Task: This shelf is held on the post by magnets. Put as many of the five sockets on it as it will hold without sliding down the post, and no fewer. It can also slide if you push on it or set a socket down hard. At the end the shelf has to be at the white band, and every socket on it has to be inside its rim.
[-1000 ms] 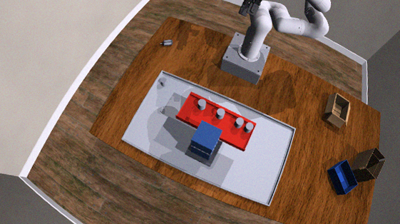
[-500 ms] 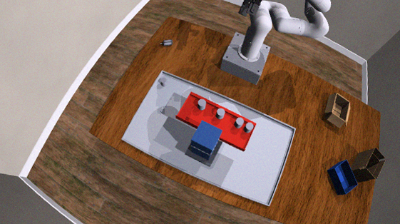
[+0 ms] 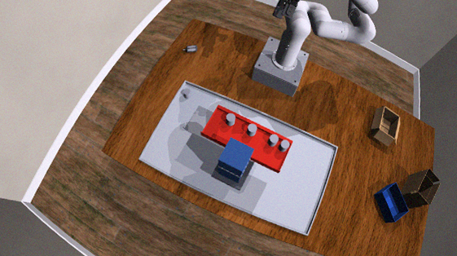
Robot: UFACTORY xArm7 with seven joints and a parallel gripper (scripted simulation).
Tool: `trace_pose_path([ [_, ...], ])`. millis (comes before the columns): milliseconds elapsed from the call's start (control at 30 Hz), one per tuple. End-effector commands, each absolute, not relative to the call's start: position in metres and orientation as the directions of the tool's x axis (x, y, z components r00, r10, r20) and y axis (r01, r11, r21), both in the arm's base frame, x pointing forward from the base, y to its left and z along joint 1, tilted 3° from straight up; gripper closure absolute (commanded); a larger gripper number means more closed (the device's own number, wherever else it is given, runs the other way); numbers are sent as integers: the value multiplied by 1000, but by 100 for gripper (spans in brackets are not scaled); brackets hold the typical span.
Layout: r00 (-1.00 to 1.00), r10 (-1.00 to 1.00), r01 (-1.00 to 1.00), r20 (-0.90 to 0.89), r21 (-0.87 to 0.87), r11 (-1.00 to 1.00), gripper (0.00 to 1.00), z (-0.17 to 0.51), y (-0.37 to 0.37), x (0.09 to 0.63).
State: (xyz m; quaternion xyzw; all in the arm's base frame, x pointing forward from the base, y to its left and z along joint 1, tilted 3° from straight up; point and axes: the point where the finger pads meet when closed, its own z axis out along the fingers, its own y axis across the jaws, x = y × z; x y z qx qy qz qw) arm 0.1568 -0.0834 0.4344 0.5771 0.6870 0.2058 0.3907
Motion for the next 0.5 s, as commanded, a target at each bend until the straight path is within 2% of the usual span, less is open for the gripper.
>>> trace_pose_path([
  [0, -23, 957, 655, -288, 719, 231, 0, 431, -84, 163],
  [100, -8, 966, 705, -258, 684, 188, 0, 422, -84, 177],
  [300, 73, 989, 879, -129, 477, -3, 0, 361, -84, 235],
  [467, 117, 990, 930, -74, 359, -83, 0, 324, -80, 257],
])
